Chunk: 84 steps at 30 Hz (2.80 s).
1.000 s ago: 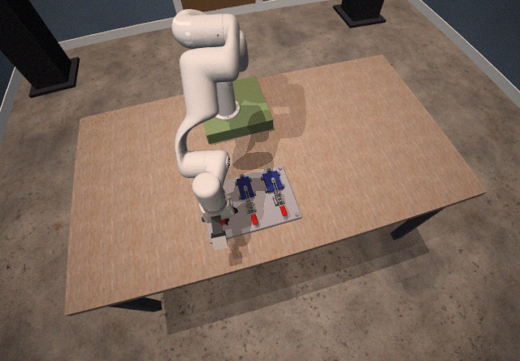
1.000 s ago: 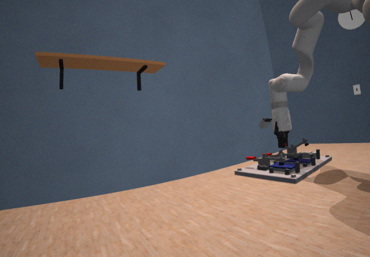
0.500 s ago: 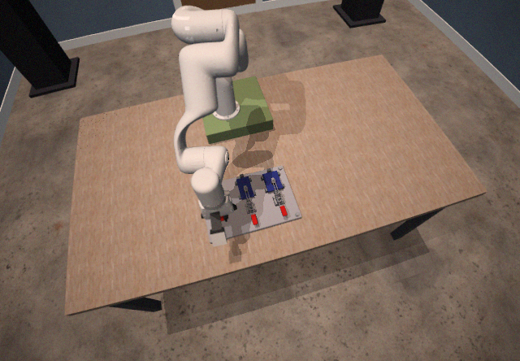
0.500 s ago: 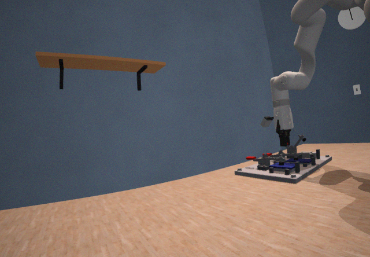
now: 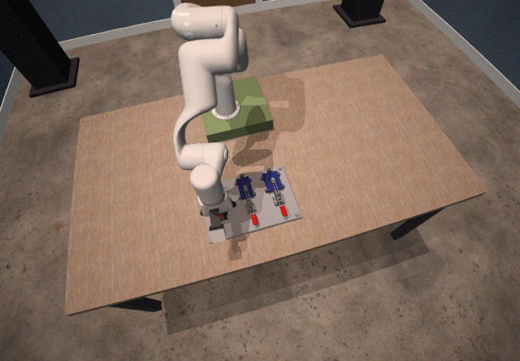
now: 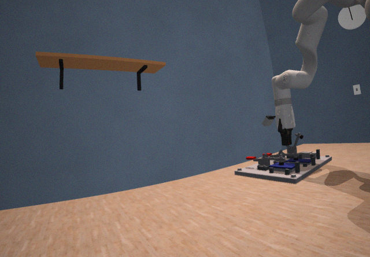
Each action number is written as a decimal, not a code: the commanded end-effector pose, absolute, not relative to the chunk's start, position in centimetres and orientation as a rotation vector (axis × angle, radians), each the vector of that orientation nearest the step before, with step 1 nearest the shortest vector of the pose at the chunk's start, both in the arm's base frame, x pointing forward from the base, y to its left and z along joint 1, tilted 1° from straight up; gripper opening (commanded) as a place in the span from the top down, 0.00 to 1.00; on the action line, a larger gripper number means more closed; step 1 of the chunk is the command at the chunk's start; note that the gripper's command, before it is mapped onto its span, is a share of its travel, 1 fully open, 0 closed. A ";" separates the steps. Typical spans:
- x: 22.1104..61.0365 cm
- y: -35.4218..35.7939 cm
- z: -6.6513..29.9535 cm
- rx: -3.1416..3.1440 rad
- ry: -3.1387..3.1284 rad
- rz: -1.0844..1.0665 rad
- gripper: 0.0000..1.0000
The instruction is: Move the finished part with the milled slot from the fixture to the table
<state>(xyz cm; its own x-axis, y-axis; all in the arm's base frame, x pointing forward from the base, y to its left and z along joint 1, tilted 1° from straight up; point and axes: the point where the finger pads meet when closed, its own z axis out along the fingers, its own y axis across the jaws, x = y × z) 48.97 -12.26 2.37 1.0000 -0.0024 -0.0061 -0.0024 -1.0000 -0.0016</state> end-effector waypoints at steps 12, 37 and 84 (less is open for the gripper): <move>48.3 -12.3 2.5 -3.140 0.005 0.008 1.00; 47.7 -12.3 2.5 -3.140 0.005 0.008 1.00; 47.2 -12.3 2.5 -3.140 0.005 0.008 1.00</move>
<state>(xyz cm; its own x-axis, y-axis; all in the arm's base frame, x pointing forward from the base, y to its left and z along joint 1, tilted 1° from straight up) 47.17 -12.25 2.37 1.0000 -0.0029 -0.0085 -0.0029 -1.0000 -0.0023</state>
